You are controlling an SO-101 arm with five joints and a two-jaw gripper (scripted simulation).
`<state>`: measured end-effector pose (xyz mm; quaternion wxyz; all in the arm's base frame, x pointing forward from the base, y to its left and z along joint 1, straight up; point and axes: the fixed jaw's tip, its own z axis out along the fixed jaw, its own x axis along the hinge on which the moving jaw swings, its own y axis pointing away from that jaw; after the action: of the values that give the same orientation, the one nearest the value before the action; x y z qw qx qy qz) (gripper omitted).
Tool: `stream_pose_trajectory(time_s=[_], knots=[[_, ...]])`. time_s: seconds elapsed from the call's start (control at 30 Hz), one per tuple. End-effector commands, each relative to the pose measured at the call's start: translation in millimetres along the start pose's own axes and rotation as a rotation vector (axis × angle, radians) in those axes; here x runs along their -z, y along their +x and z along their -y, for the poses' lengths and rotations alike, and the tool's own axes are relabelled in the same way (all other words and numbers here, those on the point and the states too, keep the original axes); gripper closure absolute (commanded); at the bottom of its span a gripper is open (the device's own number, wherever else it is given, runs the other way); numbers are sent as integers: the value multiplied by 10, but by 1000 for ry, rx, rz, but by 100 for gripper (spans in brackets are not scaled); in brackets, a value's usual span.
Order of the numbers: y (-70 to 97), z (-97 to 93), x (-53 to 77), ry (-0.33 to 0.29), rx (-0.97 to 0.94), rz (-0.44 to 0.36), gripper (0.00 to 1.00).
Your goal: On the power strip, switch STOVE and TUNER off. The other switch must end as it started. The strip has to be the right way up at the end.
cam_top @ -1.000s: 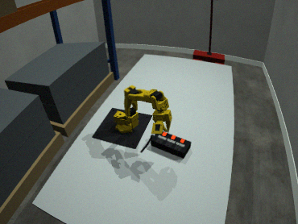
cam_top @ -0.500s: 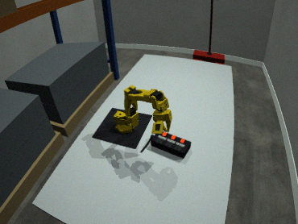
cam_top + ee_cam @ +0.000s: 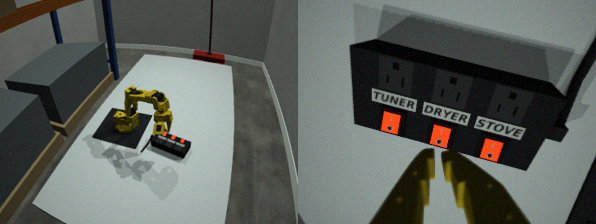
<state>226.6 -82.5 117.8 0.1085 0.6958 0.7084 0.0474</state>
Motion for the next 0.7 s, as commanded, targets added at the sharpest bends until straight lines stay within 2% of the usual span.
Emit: stream_pose_trajectory(time_s=[0.0, 0.43, 0.67], knots=[[49, -17, -49, 17, 11, -13, 100], [159, -37, -217, 68, 55, -42, 100], [175, -38, -242, 76, 61, -46, 100]])
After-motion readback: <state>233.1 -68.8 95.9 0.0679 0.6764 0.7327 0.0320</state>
